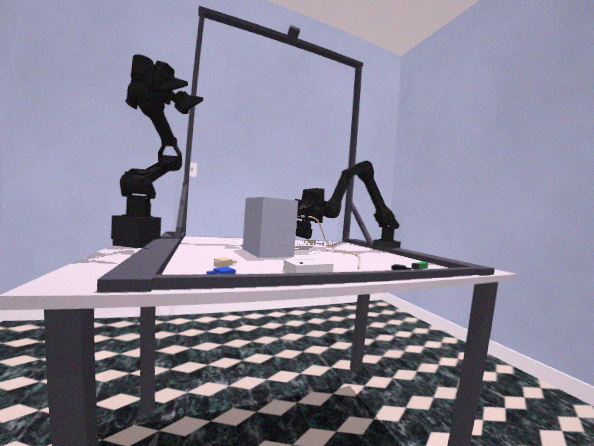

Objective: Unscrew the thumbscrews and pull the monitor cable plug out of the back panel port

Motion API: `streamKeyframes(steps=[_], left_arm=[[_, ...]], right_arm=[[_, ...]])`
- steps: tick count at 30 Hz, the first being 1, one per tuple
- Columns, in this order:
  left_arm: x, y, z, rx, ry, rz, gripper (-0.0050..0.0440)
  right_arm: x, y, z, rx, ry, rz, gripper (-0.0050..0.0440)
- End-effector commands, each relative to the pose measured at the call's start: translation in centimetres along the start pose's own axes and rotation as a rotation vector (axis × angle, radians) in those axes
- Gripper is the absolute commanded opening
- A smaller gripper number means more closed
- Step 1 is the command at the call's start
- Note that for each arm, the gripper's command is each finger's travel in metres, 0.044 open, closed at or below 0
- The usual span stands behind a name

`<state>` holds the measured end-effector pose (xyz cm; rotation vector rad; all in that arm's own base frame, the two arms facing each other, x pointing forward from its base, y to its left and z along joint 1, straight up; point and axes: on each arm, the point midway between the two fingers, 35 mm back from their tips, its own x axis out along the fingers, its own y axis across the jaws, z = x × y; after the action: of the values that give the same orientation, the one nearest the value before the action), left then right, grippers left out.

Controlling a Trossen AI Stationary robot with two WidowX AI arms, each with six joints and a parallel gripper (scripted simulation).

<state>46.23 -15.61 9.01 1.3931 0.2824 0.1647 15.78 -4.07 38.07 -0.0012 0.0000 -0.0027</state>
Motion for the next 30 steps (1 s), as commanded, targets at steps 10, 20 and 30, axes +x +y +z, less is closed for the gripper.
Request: streamKeyframes(steps=[10,20,30], left_arm=[[-0.02,0.91,0.22,-0.01,-0.002,0.016,0.0],[-0.03,0.98,0.21,-0.039,-0.002,-0.004,0.0],[0.0,1.25,0.22,-0.135,-0.004,-0.071,0.0]], right_arm=[[-0.03,0.13,0.27,-0.004,-0.001,0.003,0.044],[-0.03,0.13,0.27,-0.004,-0.001,0.003,0.044],[-0.03,0.13,0.27,-0.004,-0.001,0.003,0.044]])
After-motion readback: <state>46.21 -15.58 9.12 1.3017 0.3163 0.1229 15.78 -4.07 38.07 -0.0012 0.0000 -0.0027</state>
